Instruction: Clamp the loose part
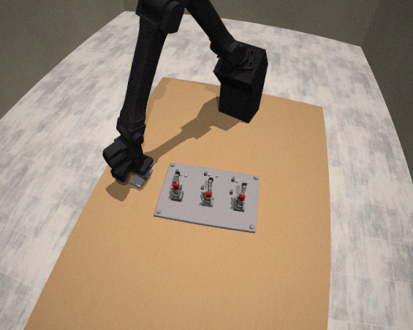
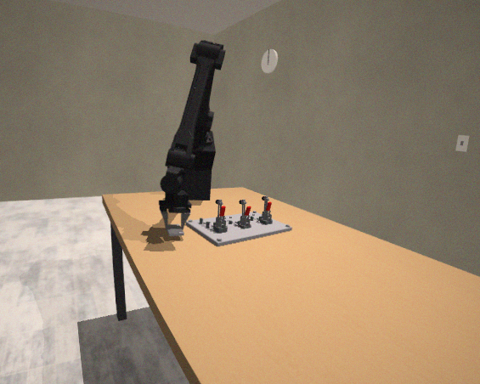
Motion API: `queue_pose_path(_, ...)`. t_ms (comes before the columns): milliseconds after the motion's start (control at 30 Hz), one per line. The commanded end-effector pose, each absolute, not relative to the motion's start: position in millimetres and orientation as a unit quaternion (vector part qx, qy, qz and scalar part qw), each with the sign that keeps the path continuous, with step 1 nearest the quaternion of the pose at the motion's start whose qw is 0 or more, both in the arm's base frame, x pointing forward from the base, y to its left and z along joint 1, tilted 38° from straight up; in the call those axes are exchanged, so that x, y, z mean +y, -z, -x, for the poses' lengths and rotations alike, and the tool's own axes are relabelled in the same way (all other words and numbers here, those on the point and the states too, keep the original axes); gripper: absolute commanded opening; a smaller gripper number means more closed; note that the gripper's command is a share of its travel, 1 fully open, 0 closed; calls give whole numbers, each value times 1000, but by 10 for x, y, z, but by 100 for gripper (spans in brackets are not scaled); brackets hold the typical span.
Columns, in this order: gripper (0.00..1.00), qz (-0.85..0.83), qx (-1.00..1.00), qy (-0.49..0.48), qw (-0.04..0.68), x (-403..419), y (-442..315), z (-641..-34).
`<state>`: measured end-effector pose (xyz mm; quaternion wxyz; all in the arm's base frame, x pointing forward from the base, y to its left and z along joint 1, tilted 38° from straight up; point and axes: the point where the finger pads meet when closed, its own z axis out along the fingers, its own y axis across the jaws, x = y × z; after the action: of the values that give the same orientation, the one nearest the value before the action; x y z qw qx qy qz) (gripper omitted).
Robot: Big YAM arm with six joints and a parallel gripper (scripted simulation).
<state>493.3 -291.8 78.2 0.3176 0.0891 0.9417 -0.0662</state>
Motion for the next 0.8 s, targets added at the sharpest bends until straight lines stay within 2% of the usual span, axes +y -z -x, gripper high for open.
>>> queue_pose_path(0,0,-84,939,71,325,-2886,-997,-4865)
queue_pose_path(767,0,-88,939,73,324,-2787,-1588,-4373)
